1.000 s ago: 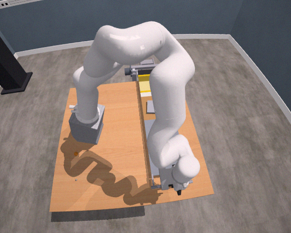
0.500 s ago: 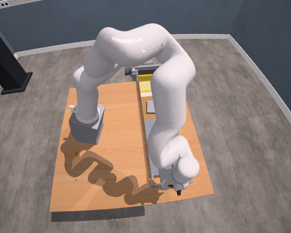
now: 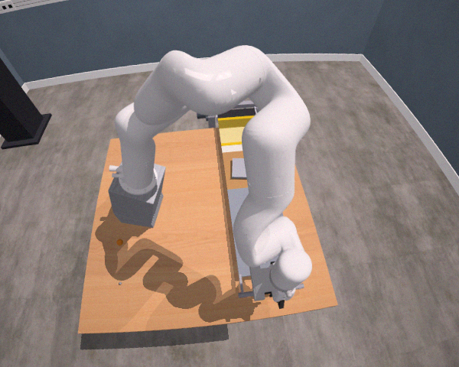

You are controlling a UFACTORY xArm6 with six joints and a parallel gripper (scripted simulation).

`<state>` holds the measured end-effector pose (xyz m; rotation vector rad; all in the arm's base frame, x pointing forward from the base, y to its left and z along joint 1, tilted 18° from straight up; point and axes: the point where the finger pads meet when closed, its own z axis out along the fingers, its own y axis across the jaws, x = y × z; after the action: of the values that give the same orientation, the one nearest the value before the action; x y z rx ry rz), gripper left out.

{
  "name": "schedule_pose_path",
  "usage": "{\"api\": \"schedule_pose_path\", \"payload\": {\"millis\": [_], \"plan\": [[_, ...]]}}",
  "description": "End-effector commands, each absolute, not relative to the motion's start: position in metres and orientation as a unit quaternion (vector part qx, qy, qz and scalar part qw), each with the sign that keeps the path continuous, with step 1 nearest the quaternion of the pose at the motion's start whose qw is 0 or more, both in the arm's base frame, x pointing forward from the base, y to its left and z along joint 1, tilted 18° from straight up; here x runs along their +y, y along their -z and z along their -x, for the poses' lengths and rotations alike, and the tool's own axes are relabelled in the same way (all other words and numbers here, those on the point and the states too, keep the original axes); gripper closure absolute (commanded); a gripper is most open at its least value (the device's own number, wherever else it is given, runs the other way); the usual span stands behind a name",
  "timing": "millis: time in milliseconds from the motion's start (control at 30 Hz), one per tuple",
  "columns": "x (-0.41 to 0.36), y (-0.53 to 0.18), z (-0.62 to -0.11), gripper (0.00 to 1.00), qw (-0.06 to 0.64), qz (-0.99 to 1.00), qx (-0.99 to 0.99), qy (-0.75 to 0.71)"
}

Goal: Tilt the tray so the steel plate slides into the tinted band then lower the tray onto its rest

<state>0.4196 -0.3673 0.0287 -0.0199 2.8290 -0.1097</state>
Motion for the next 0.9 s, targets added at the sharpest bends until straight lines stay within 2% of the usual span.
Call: {"api": "schedule_pose_path", "payload": {"millis": [0, 867], "plan": [[-0.369, -0.025, -0.422, 0.59, 0.156, 0.007, 0.987, 0.039], [-0.370, -0.008, -0.428, 0.59, 0.156, 0.007, 0.987, 0.039]]}}
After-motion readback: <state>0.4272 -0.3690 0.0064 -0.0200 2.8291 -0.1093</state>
